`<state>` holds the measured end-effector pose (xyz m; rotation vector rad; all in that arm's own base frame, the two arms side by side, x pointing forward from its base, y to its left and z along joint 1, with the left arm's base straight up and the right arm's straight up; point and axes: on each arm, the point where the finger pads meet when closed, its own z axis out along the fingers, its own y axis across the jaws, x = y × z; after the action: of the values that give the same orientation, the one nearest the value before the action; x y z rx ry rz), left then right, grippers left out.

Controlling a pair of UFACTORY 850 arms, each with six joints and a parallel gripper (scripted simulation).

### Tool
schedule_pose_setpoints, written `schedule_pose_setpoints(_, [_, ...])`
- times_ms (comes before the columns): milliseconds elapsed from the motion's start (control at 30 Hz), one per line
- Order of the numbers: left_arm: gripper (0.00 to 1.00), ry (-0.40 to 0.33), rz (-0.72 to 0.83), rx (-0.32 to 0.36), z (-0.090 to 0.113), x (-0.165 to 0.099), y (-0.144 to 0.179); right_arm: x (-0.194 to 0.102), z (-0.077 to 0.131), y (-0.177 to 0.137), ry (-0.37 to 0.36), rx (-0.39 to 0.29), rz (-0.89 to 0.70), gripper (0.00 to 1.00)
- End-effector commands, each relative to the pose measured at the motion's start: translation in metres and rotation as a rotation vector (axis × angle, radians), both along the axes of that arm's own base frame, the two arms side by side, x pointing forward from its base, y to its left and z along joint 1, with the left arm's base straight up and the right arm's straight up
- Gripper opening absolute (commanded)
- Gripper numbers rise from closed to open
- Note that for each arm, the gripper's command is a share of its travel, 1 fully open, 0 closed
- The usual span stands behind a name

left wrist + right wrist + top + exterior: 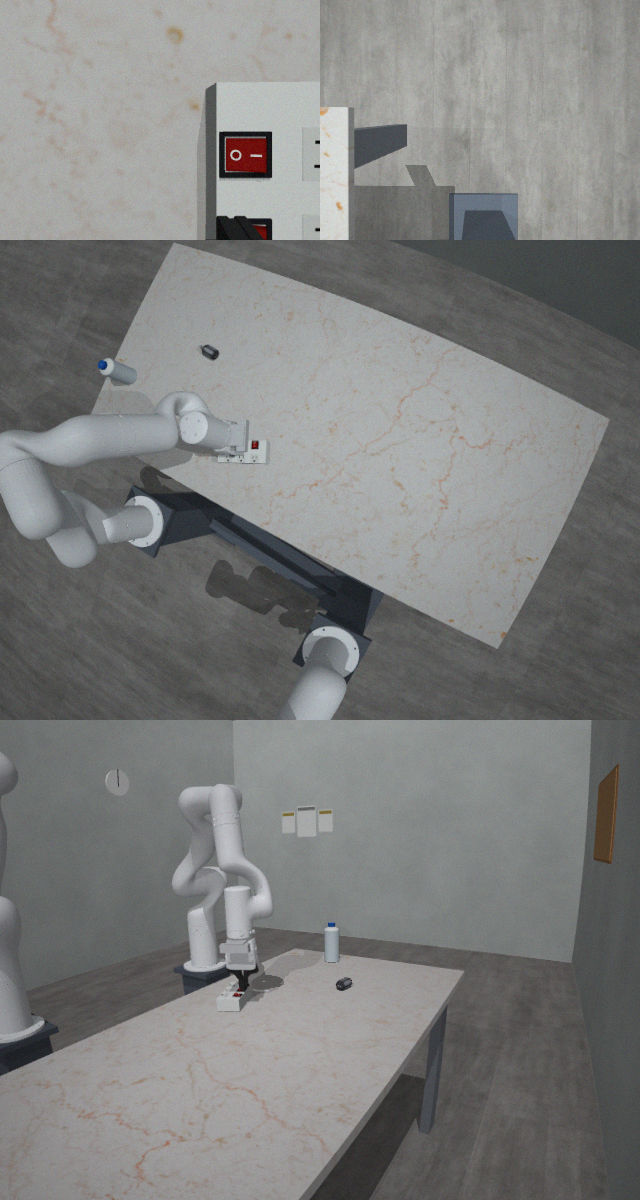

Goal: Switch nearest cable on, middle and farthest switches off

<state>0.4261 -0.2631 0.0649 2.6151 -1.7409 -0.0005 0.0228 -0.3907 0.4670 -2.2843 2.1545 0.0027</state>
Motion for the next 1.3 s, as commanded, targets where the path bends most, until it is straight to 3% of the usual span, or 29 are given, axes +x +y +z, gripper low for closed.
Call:
schedule_pose_setpoints(0, [0.0,-0.002,0.0,-0.001,0.002,0.001,-0.001,0.0,0.001,0.0,0.0,-0.002,0.0,1.0])
schedule_pose_setpoints(533, [0.0,-0.002,0.0,-0.001,0.035,0.001,-0.001,0.0,0.001,0.0,0.0,-0.002,0.0,1.0])
schedule_pose_setpoints(1267, [0.0,-0.002,0.0,-0.001,0.038,0.001,0.0,0.0,0.001,0.0,0.0,-0.002,0.0,1.0])
